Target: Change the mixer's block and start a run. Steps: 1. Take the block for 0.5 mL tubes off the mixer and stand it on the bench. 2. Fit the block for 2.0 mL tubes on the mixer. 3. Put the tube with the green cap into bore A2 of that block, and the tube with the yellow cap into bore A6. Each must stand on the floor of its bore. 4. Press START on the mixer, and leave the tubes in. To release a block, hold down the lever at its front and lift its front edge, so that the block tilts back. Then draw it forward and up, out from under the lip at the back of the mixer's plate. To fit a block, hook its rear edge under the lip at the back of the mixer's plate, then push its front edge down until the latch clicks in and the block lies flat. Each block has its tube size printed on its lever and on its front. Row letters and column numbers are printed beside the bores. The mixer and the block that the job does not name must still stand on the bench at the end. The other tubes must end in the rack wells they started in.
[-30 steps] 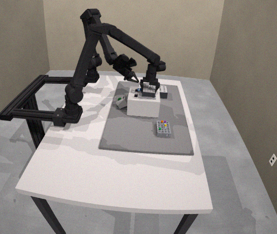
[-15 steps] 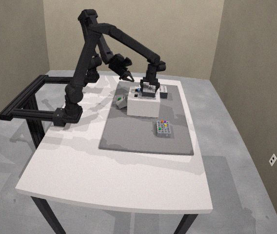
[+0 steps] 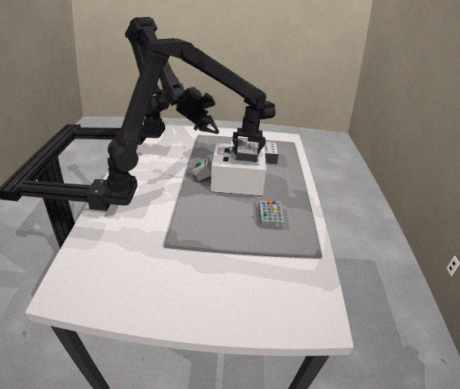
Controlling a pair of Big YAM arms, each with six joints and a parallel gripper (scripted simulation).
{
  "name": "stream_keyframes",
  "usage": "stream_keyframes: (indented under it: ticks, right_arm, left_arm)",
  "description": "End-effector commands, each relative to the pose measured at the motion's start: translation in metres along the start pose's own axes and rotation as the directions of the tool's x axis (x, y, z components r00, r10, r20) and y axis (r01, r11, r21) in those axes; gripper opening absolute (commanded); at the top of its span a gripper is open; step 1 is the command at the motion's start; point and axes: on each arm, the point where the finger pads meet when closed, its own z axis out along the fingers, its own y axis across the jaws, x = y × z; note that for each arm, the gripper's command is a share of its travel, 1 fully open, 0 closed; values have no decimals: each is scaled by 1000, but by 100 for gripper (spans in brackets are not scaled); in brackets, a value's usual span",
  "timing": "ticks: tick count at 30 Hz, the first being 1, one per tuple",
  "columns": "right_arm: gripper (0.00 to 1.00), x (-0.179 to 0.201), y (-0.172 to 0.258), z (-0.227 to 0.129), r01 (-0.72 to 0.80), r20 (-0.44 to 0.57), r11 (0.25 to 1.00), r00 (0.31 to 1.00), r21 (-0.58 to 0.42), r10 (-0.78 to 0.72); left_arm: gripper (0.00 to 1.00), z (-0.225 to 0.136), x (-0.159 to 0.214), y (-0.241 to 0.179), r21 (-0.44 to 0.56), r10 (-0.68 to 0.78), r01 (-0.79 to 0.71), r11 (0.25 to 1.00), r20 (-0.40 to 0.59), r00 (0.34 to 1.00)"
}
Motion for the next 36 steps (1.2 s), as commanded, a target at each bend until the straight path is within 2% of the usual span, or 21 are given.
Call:
stream_keyframes:
  ticks: [1,27,34,36]
  right_arm:
    - [0,1,-2,-17,-28,23,999,999,17,27]
    - [0,1,-1,-18,-29,22,999,999,16,29]
    - [0,1,0,-18,-29,22,999,999,16,29]
    - [0,1,0,-18,-29,22,999,999,15,29]
  left_arm:
    - [0,-7,-4,-2,8,-18,18,1000,13,1000]
    - [0,-35,12,14,5,-8,8,1000,6,1000]
    - [0,-46,6,16,9,-25,24,1000,23,999]
    - [0,-47,15,19,8,-16,16,1000,6,1000]
